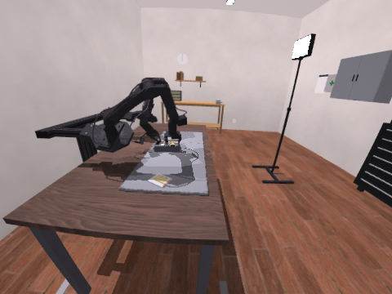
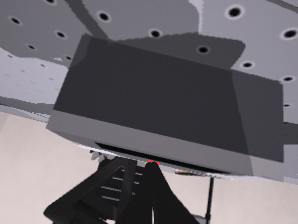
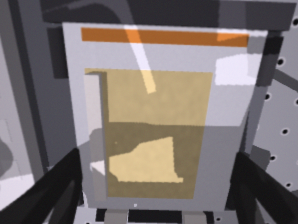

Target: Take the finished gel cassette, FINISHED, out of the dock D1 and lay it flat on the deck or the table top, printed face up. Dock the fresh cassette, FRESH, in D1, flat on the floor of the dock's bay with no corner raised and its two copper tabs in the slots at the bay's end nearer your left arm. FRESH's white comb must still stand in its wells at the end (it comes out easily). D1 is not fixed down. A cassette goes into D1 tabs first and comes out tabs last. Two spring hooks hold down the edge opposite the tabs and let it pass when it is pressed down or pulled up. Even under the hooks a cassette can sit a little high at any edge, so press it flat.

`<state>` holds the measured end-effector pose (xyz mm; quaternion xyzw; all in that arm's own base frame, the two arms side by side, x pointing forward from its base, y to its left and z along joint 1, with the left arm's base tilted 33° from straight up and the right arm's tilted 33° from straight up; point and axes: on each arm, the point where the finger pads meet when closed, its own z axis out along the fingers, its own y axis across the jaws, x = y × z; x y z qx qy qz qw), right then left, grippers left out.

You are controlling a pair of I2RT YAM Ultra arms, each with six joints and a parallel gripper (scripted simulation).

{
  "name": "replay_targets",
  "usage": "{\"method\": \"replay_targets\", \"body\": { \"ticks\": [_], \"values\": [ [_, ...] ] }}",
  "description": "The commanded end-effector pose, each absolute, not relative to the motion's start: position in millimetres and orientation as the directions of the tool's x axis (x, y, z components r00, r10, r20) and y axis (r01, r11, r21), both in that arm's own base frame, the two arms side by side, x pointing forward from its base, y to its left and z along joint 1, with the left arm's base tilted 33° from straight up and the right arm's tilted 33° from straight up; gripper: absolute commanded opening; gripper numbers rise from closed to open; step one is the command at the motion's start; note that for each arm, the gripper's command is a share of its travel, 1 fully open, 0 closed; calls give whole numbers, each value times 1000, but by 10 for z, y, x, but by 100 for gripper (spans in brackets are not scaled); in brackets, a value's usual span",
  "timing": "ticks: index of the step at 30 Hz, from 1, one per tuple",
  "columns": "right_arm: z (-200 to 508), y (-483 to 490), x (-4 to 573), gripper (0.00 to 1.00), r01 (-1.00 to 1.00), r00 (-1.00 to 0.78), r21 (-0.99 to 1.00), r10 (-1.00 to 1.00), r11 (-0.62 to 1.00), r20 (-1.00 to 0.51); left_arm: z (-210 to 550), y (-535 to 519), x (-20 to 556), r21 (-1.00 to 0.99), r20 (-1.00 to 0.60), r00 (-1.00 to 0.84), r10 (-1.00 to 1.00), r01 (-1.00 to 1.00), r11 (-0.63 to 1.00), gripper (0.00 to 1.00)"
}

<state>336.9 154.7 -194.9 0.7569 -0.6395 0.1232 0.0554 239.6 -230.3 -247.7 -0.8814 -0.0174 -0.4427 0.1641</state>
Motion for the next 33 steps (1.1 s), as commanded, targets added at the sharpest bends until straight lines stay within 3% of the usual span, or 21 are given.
{"method": "replay_targets", "body": {
  "ticks": [1,33],
  "values": [
    [-1929,1580,3387,0,-981,152,-83,-957,-177,249,-2640,-2116,2302,-367,697,700,-156,162,-916,0],
    [-1929,1580,3387,0,-981,152,-83,-957,-177,249,-2461,-2359,2415,-367,697,700,-156,162,-916,0]
  ]
}}
